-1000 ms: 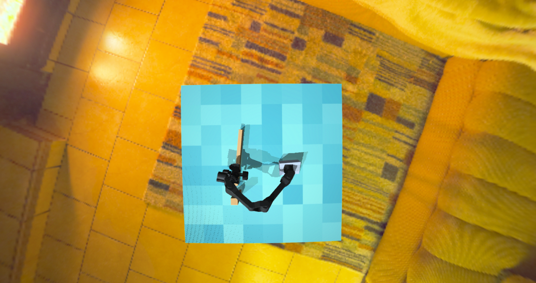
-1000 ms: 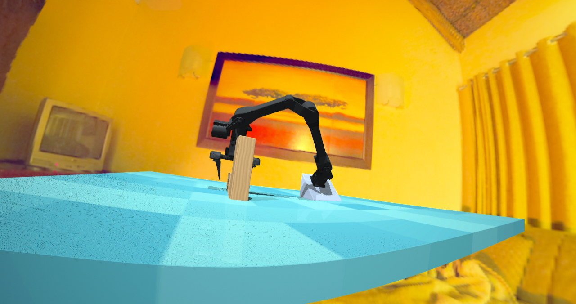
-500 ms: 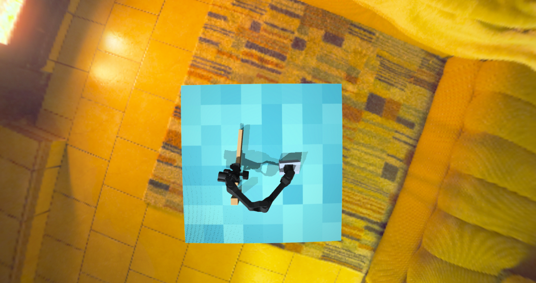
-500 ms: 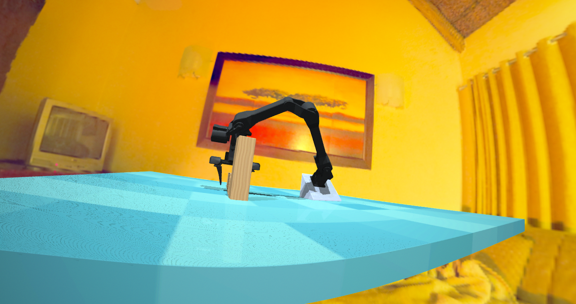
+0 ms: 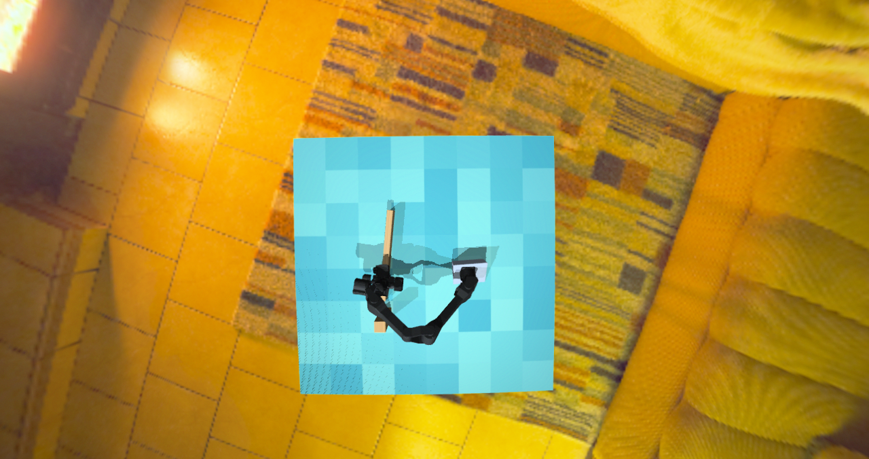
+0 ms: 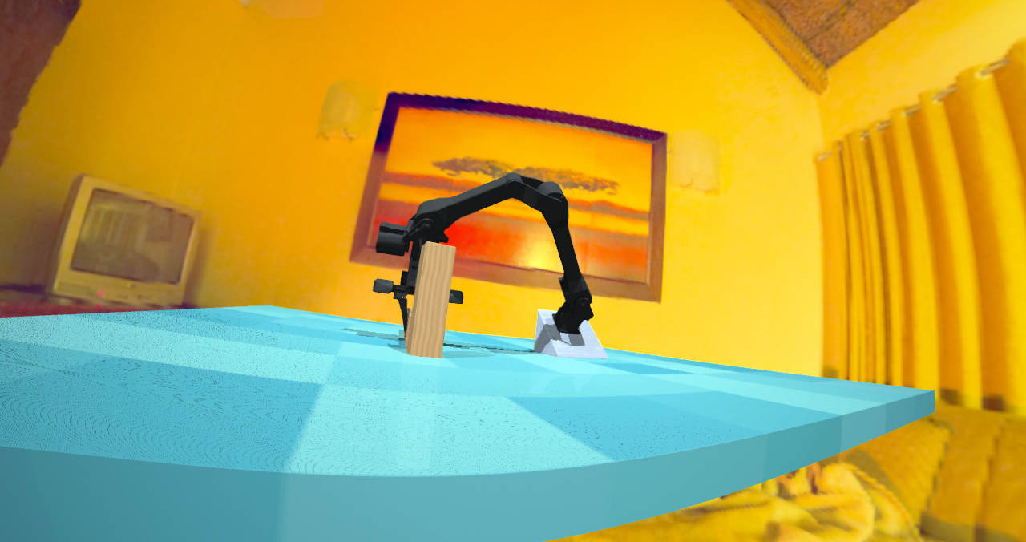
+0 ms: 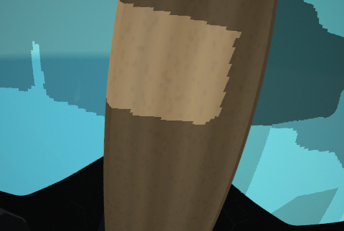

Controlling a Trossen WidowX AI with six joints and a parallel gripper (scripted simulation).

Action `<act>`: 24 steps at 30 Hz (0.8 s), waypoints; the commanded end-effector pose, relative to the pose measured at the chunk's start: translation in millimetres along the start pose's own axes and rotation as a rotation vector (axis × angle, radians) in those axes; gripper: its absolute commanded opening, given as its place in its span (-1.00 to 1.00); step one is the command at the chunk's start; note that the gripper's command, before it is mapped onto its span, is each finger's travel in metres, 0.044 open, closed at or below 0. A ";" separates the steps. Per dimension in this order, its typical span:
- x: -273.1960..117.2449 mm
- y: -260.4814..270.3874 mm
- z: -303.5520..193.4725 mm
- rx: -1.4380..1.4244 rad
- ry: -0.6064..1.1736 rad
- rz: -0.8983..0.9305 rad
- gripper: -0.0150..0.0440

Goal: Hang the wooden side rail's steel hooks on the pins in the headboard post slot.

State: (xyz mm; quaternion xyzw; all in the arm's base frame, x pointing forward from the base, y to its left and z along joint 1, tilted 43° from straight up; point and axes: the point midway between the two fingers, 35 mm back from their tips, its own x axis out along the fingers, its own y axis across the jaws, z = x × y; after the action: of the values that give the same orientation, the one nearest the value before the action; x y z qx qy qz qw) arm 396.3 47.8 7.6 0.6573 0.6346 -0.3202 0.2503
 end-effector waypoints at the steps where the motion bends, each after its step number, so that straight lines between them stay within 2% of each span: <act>1: 0.6 0.0 -0.4 0.002 0.003 0.000 -0.38; 3: 0.6 0.0 -0.4 0.002 0.003 0.000 -0.49; 24: -0.3 1.2 0.0 -0.124 0.003 0.000 -0.49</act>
State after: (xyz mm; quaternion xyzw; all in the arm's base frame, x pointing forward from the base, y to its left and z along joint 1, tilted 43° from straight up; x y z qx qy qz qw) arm 396.4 47.3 7.6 0.6467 0.6476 -0.2951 0.2746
